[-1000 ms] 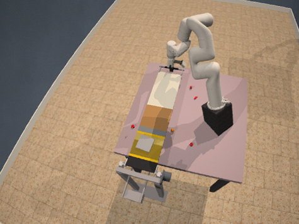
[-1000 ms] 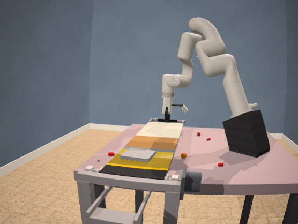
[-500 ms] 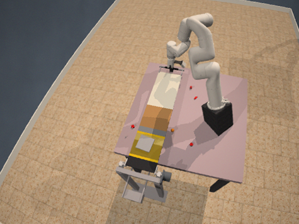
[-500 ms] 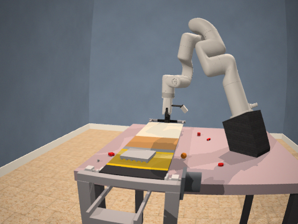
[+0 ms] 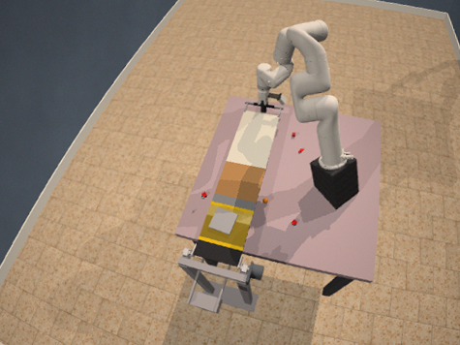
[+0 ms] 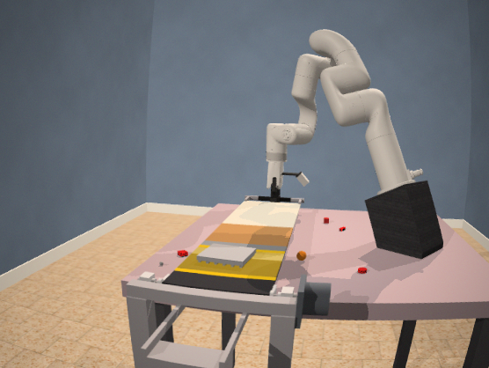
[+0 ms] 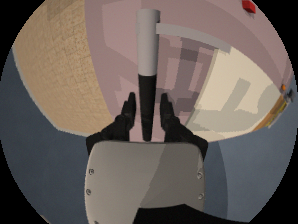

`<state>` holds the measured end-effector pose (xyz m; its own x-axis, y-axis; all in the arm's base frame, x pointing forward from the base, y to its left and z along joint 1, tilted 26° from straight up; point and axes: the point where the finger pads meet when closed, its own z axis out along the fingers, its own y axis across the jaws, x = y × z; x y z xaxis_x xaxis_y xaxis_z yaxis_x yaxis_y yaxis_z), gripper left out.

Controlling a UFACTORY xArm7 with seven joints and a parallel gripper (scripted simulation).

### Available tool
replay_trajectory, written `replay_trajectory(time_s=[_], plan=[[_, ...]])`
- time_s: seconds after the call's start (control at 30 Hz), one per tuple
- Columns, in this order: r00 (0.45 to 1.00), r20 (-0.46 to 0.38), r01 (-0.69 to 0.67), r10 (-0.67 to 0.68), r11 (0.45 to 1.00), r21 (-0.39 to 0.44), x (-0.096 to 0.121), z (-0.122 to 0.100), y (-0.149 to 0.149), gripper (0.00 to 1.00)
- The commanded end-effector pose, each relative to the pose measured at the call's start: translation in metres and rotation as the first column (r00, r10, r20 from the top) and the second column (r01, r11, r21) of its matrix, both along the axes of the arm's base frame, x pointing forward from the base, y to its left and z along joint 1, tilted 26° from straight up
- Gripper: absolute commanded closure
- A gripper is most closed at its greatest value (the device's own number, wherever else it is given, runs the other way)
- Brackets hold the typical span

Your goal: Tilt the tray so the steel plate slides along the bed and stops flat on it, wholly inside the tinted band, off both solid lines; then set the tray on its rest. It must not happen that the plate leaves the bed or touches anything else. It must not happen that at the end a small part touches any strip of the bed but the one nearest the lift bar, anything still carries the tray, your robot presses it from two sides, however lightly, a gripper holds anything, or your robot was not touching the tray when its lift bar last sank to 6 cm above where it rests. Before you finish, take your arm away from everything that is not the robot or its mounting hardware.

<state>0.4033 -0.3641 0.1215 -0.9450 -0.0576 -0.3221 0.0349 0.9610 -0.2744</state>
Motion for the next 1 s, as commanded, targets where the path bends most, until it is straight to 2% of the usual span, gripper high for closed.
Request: replay_trajectory(time_s=[0.0,0.97], plan=[[1.000,0.006,-0.002,0.002,1.000,-0.006,0.0025,0.0033,-0.0010,0.60],[1.000,0.006,-0.002,0.002,1.000,-0.006,0.0010,0.0075,0.0003,0.60]])
